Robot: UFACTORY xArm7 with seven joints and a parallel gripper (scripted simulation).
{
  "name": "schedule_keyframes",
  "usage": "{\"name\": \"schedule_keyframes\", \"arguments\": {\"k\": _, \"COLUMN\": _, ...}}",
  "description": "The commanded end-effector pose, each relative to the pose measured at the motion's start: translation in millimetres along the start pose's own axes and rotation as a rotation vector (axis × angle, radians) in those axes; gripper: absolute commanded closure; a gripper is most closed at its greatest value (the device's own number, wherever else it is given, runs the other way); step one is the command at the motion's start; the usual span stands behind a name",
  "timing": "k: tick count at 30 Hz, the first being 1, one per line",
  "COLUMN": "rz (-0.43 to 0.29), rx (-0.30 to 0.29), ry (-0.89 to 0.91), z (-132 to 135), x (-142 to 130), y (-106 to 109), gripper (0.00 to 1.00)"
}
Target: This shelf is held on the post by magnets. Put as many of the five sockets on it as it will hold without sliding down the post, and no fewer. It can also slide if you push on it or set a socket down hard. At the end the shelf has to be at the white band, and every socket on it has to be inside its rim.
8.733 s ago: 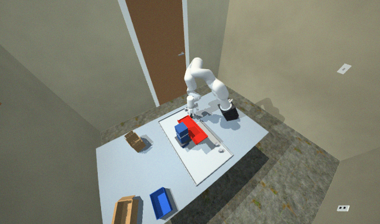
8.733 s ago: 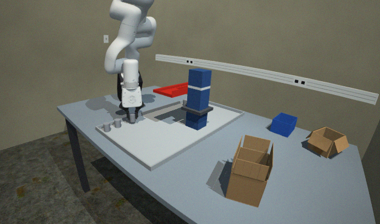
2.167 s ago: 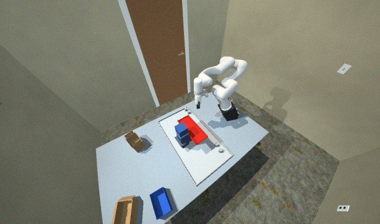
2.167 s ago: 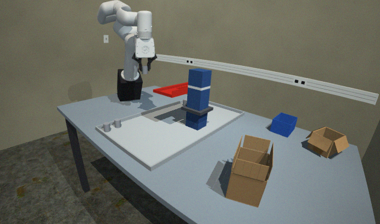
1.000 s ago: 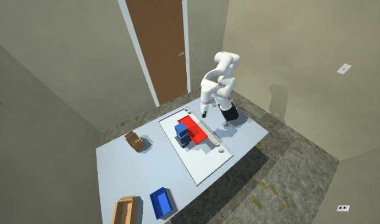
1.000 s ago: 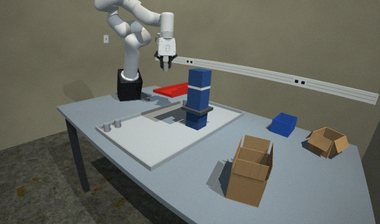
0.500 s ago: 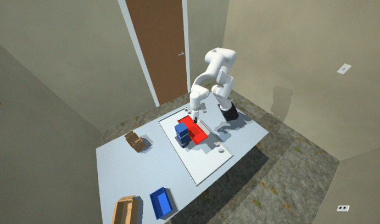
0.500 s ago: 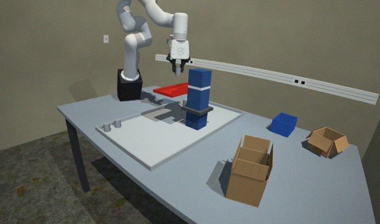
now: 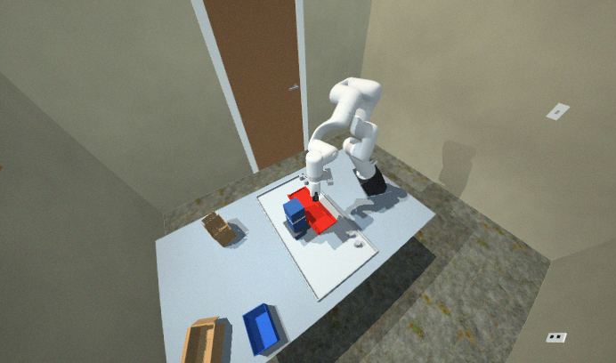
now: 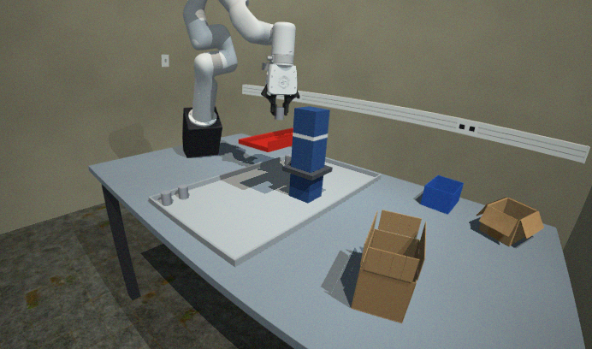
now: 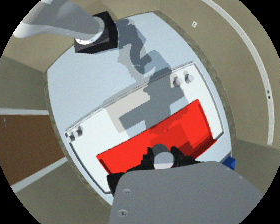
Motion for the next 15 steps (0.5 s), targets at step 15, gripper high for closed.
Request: {"name": "schedule_keyframes", "arguments": {"k": 15, "rz": -0.002, "rx": -0.002, "ry": 0.0, "z": 2, "x": -2, "y": -25, "gripper": 1.0}}
Point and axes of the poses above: the point where the finger pads meet when closed, its own y axis back along the fingers, its own z axis across the jaws, x = y × z, the point moved 10 cm from there along y, back along the fingers, and after that the axes turned 14 degrees about -y, right-handed, at the moved point
